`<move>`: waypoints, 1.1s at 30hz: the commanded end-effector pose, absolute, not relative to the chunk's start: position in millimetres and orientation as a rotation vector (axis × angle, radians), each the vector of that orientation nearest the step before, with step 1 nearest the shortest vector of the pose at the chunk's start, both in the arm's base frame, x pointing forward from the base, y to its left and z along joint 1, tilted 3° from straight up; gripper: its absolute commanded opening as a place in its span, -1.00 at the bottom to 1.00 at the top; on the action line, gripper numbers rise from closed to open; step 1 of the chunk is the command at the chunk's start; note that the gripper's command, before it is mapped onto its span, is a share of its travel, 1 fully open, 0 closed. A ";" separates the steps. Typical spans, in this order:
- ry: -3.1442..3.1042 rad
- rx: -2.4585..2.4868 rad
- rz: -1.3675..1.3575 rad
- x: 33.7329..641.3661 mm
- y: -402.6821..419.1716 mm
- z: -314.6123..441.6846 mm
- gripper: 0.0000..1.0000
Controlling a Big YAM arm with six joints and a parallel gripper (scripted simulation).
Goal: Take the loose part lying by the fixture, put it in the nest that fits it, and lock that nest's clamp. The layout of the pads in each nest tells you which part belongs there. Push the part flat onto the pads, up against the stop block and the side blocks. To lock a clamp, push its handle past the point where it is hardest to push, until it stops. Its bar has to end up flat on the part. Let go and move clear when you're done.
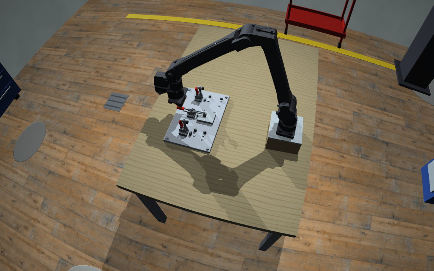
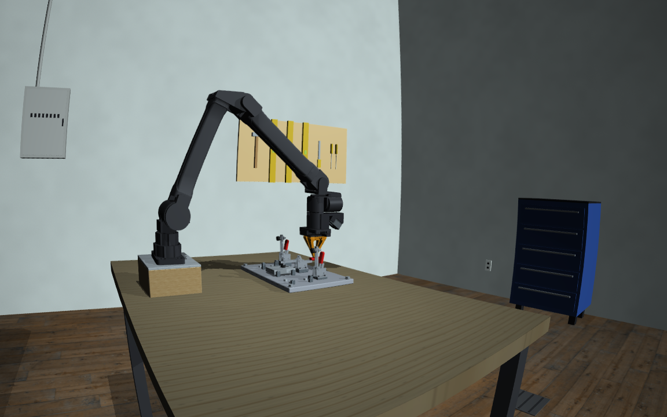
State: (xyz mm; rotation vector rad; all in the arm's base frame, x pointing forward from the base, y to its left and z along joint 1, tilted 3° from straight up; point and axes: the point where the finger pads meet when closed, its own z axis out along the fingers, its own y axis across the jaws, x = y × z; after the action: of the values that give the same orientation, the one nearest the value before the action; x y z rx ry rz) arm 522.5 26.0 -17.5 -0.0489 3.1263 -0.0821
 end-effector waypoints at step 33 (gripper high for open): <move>3.131 -0.038 -0.086 525.1 24.3 -34.2 -1.00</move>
State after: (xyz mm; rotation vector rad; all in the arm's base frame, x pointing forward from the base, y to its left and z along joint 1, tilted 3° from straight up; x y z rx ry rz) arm 522.7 26.0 -17.9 -0.0488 3.1243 -0.0820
